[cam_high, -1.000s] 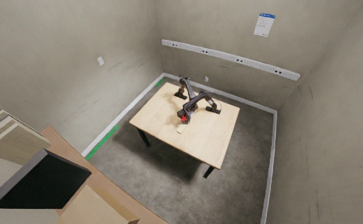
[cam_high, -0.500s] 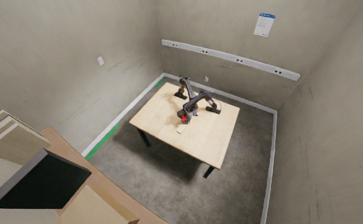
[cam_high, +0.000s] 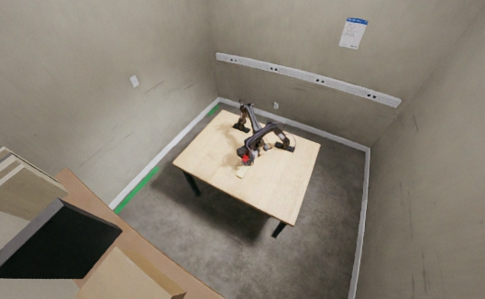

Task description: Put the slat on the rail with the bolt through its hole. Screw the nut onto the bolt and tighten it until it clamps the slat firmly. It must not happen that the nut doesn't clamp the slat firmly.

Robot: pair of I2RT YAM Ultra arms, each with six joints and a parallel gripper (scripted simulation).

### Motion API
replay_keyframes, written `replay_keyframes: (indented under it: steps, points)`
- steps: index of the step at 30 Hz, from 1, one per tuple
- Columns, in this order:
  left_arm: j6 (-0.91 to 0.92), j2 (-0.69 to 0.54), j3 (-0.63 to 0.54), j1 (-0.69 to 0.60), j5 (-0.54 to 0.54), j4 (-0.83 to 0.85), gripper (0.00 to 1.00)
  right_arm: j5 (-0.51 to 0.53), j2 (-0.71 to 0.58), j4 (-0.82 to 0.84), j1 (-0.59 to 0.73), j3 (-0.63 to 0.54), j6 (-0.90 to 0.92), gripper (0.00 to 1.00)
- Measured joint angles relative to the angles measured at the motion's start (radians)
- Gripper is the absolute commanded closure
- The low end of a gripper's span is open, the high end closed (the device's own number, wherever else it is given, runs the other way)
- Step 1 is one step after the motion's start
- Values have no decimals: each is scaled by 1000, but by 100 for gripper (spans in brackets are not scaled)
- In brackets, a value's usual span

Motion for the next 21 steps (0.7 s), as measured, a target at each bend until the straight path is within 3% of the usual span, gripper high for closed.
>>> replay_keyframes:
  steps: [8,21]
  points:
    - [0,0,0,0,0,0,28,0,0,0,0,0,-278,66]
    - [0,0,0,0,0,0,28,0,0,-2,0,0,-350,66]
